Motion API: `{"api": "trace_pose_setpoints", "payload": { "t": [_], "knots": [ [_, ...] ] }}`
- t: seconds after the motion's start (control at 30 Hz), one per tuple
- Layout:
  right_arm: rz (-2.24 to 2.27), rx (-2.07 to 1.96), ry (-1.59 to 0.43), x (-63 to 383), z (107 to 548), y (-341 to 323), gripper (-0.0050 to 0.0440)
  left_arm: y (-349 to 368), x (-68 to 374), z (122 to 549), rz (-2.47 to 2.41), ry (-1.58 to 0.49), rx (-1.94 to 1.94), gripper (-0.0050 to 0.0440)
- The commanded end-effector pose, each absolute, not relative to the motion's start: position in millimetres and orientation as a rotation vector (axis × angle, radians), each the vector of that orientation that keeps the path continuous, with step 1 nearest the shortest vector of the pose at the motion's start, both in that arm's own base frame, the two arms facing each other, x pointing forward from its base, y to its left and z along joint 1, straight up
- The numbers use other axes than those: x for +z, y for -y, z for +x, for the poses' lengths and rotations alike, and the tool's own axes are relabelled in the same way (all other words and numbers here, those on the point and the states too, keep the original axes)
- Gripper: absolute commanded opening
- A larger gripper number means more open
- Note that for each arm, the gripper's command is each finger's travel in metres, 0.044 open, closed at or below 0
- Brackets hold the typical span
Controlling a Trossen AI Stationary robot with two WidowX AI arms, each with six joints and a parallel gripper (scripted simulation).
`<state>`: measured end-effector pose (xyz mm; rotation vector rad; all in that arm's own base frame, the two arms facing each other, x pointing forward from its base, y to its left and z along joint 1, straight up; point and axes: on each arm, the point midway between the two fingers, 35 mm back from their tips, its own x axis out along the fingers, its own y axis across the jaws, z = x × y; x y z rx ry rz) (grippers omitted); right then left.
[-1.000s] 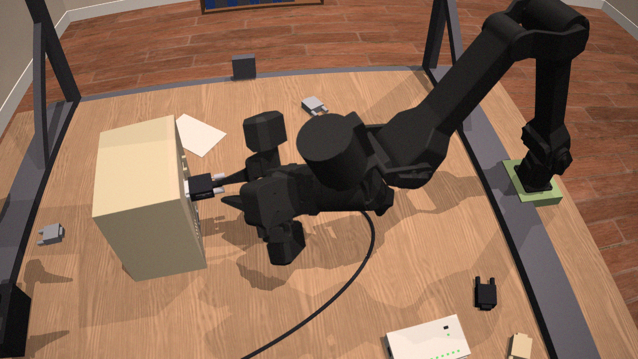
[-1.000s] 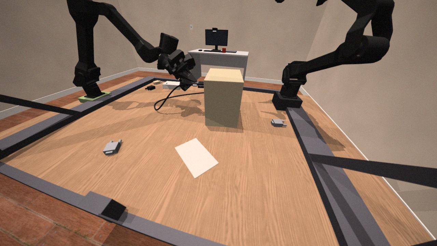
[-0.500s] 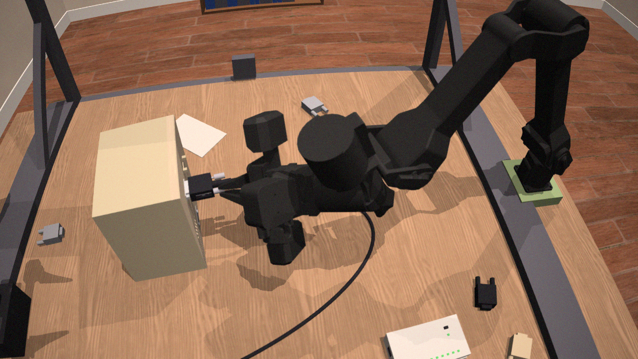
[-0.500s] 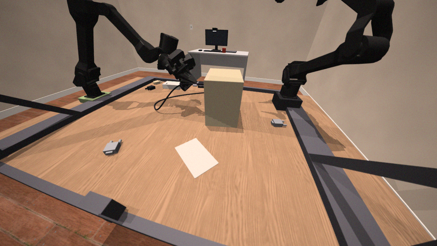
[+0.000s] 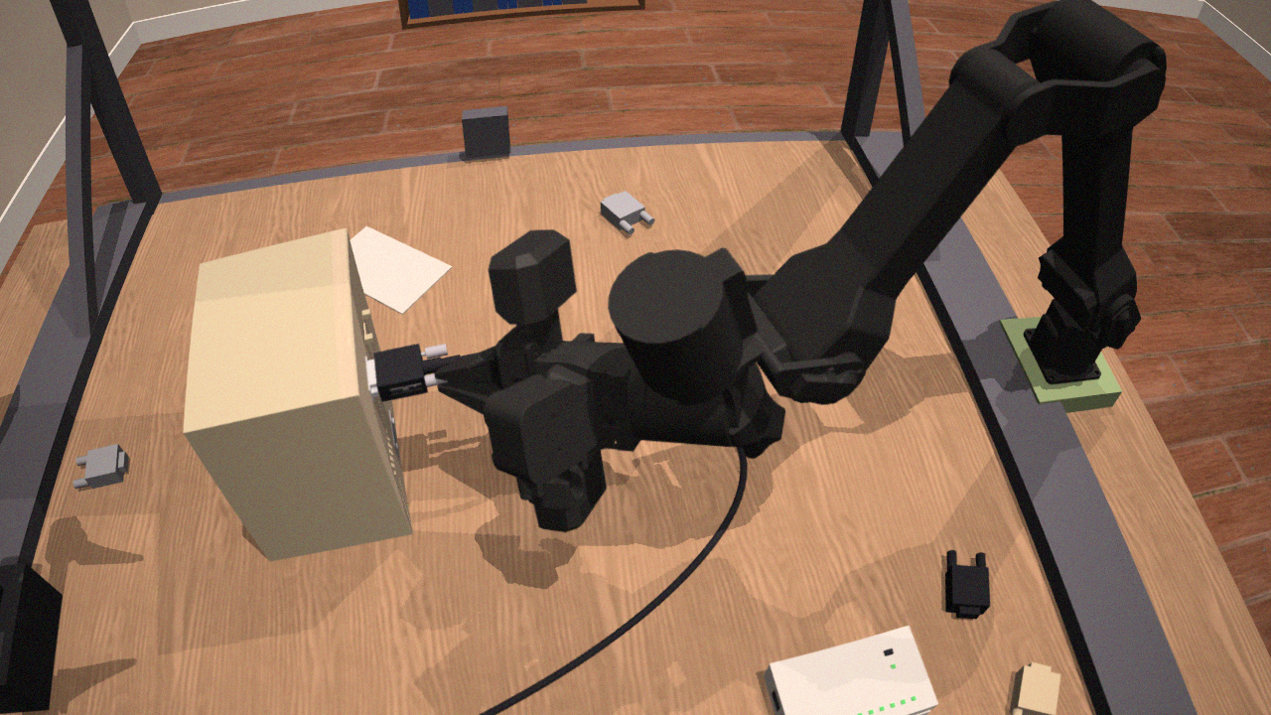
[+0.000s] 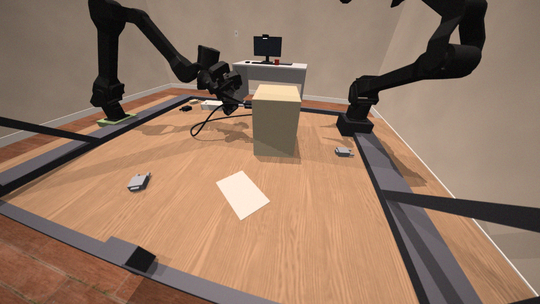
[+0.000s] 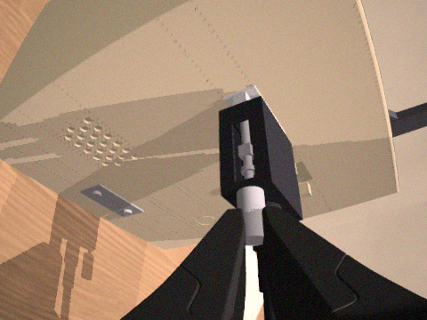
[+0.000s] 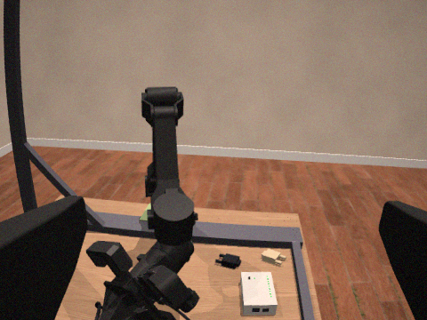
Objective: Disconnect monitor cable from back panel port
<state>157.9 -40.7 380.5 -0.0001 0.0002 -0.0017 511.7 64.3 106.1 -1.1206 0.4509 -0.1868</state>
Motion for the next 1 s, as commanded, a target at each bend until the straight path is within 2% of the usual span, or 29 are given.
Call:
{"api": "trace_pose_setpoints", "payload": {
  "t": [0.0, 0.97],
  "knots": [
    [-0.005, 0.0, 0.001, 383.2, 157.6, 39.5, 0.044, -65.3, 117.1, 513.4, -1.145, -0.419, -0.215, 0.0],
    [-0.005, 0.0, 0.001, 383.2, 157.6, 39.5, 0.044, -66.7, 111.4, 512.8, -1.389, -0.363, -0.306, 0.0]
  ]
}}
